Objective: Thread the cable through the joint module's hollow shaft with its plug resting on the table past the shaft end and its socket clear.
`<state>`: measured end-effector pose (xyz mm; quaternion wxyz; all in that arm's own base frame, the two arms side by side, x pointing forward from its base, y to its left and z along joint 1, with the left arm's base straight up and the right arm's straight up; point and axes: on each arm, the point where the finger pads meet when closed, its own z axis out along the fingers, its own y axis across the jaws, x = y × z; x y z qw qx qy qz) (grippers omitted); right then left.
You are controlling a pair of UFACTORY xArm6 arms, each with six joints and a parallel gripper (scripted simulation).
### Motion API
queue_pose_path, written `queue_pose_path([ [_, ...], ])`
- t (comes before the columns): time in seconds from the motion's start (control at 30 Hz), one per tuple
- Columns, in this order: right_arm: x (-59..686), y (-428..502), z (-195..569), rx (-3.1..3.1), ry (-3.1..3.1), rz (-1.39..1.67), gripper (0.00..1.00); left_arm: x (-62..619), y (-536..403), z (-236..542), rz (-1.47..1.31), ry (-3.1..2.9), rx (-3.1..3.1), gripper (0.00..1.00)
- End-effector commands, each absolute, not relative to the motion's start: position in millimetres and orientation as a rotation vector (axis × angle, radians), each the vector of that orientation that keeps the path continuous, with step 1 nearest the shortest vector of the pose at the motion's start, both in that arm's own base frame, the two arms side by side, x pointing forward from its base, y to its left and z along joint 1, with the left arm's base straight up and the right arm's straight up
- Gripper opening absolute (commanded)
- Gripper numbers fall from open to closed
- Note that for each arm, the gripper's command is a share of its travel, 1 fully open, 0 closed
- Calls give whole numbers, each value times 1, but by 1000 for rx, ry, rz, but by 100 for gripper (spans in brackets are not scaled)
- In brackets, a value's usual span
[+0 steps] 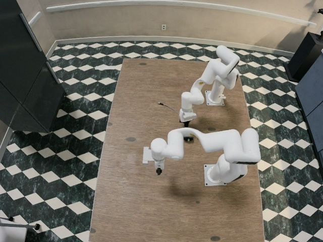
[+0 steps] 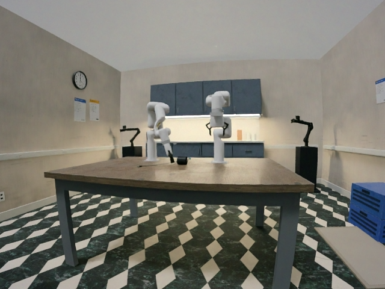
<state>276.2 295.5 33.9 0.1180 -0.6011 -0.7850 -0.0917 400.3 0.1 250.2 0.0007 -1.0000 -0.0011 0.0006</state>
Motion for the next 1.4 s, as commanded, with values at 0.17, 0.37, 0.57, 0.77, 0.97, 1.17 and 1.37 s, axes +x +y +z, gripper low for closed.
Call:
queue_pose_path([
  [0.17,278,309,42,-1759,-2302,-292,0,405,1,257,-31,-3,-3144,100],
  [0.37,277,313,43,-1759,-2302,-292,0,405,1,257,-31,-3,-3144,100],
  [0.57,276,318,45,-1759,-2302,-293,0,405,1,257,-31,-3,-3144,100],
  [0.77,275,321,45,-1759,-2301,-293,35,405,1,257,-31,-3,-3144,100],
  [0.97,275,320,45,-1761,-2300,-293,35,405,1,257,-31,-3,-3144,100],
  [1.17,277,318,45,-1765,-2298,-294,35,405,1,257,-31,-3,-3144,100],
  [1.37,279,312,44,-1757,-2304,-293,35,405,1,257,-31,-3,-3144,100],
])
